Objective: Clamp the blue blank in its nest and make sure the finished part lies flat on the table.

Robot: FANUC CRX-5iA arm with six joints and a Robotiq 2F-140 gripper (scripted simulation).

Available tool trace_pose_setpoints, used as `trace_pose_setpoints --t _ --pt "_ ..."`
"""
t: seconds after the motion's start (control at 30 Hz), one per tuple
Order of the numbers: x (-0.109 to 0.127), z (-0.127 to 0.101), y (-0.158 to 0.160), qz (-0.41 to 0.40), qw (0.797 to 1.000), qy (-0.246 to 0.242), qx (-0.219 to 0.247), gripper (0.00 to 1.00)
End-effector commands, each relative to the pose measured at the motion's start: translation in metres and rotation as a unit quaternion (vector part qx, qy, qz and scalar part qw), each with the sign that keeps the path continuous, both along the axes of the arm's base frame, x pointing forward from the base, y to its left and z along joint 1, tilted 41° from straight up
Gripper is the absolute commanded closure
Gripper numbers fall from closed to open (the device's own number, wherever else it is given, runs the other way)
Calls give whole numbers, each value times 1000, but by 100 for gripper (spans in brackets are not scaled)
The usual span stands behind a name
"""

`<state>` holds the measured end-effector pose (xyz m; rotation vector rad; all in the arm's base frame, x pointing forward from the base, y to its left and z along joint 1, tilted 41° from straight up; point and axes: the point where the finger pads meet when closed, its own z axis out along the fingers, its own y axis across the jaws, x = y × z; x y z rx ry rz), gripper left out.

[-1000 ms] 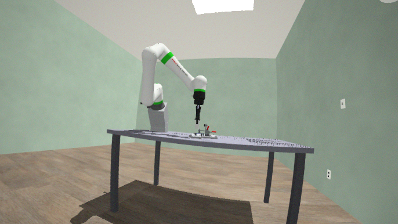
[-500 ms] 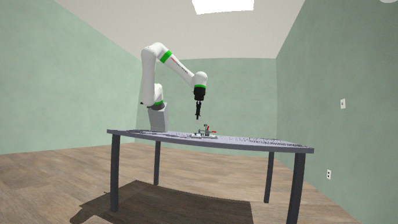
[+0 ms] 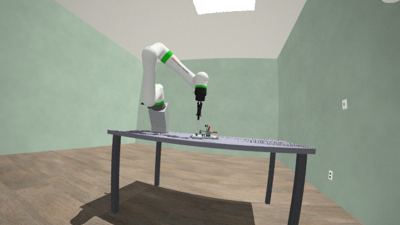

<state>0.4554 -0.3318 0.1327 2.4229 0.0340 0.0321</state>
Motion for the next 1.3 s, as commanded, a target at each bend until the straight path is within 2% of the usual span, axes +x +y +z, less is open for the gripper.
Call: trace_pose_setpoints --t 0.0,0.73,1.27 --pt "0 0 0 0 1000 0 0 42" --pt "0 3 3 0 1000 0 0 42" --pt "-2 50 43 0 1000 0 0 42"
